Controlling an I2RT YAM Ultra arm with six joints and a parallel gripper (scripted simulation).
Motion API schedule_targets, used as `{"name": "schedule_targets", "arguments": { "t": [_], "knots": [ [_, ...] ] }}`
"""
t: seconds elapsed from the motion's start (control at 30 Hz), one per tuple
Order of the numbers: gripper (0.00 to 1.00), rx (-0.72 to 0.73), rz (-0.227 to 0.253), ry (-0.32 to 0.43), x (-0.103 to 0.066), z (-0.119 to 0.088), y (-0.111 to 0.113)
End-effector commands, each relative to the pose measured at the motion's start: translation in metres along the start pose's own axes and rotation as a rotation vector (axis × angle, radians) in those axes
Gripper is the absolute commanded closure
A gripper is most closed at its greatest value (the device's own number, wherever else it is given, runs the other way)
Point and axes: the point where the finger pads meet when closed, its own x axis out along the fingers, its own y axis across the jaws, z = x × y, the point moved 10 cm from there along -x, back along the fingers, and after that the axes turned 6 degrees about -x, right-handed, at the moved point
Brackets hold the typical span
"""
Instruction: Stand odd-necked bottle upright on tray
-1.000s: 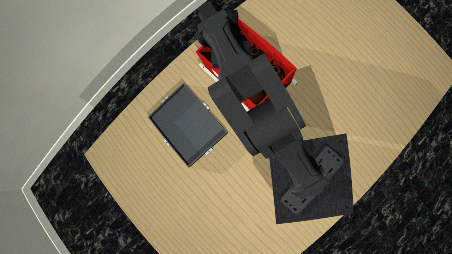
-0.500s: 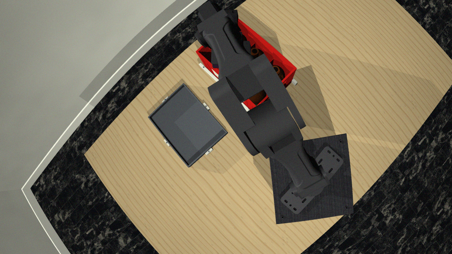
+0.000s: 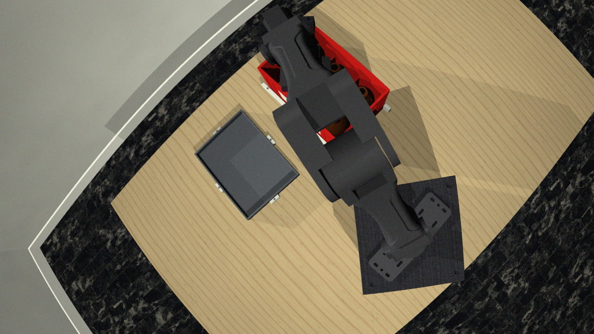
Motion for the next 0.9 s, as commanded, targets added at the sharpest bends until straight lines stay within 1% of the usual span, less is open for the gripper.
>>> {"name": "schedule_targets", "arguments": {
  "t": [0.0, 0.03, 0.07, 0.1, 0.17, 0.2, 0.3, 0.37, 0.4, 0.5, 0.53, 0.6, 0.63, 0.77, 0.83, 0.87],
  "knots": [
    [0.39, -0.001, -0.004, -0.015, 0.003, -0.001, 0.001],
    [0.39, -0.001, -0.004, -0.015, 0.003, -0.001, 0.001],
    [0.39, -0.016, 0.022, -0.074, -0.014, 0.008, 0.010],
    [0.39, -0.013, 0.016, -0.062, -0.008, 0.007, 0.009],
    [0.39, 0.000, -0.006, -0.011, 0.011, 0.001, 0.001],
    [0.39, 0.003, -0.009, -0.004, 0.014, -0.001, 0.000],
    [0.39, 0.000, -0.003, -0.017, 0.013, -0.001, 0.001],
    [0.39, -0.004, -0.004, -0.015, 0.017, -0.001, 0.002],
    [0.39, -0.006, 0.001, -0.027, 0.016, 0.002, 0.004],
    [0.39, 0.002, -0.003, -0.019, 0.020, 0.000, 0.000],
    [0.39, 0.004, -0.006, -0.011, 0.024, 0.000, 0.000],
    [0.39, 0.004, -0.006, -0.011, 0.024, 0.000, 0.000],
    [0.39, -0.006, 0.011, -0.050, 0.013, 0.006, 0.005],
    [0.39, -0.002, -0.009, -0.004, 0.032, -0.002, 0.001],
    [0.39, 0.000, -0.007, -0.008, 0.031, -0.001, 0.000],
    [0.39, 0.000, -0.002, -0.021, 0.027, 0.000, 0.001]
  ]
}}
